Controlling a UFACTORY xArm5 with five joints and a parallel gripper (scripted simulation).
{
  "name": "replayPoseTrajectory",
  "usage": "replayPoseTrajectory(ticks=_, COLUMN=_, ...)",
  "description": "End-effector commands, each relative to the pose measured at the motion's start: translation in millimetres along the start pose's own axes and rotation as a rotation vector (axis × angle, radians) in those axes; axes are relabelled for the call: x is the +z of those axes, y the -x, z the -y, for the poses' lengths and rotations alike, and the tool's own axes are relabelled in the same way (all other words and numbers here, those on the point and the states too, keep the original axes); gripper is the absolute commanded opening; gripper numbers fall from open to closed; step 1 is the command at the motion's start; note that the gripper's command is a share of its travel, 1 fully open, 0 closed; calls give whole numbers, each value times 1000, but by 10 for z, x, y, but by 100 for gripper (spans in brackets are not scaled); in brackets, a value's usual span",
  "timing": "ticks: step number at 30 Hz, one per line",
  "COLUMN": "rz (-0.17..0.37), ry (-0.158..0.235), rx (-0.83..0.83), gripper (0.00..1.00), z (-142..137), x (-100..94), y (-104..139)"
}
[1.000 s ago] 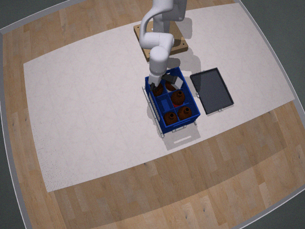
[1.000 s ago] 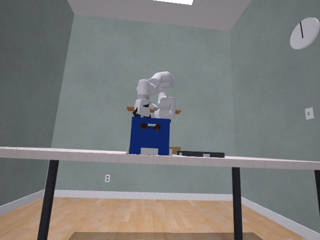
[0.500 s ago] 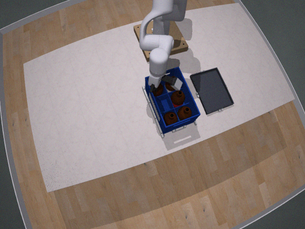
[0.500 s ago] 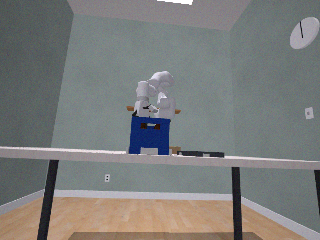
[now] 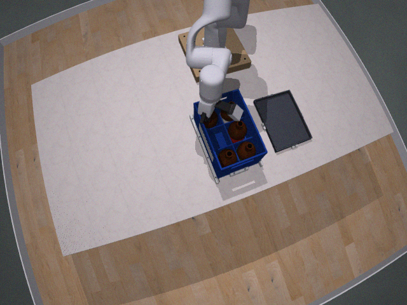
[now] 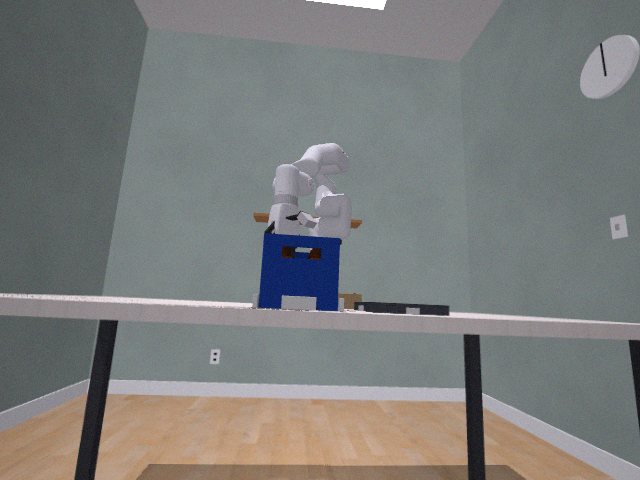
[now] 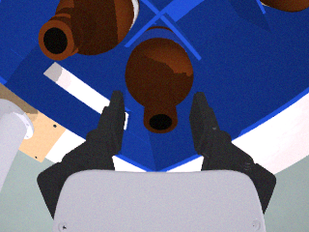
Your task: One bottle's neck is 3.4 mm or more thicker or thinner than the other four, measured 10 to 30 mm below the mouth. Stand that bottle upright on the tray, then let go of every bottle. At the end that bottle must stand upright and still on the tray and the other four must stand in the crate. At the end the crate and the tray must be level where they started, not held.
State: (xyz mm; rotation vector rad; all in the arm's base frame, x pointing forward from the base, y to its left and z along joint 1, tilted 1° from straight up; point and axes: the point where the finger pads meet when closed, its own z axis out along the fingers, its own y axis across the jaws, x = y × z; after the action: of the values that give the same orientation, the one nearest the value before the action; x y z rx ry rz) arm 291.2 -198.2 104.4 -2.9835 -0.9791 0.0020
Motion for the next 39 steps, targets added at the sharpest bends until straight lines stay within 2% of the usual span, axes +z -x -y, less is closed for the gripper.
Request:
replayPoseTrajectory(ticks=1, rz=-1, ry=3, rx=0, gripper=65, z=-11, x=-10, y=-4)
replayPoseTrajectory(ticks=9, rz=-1, ry=3, rx=0, gripper=65, z=-11, x=-10, y=-4)
replayPoseTrajectory(ticks=10, rz=-1, ry=3, rx=0, gripper=0, z=-11, x=-10, y=-4)
replayPoseTrajectory(ticks=39, rz=-1, ry=3, rx=0, gripper=0, z=-11, x=-10, y=-4)
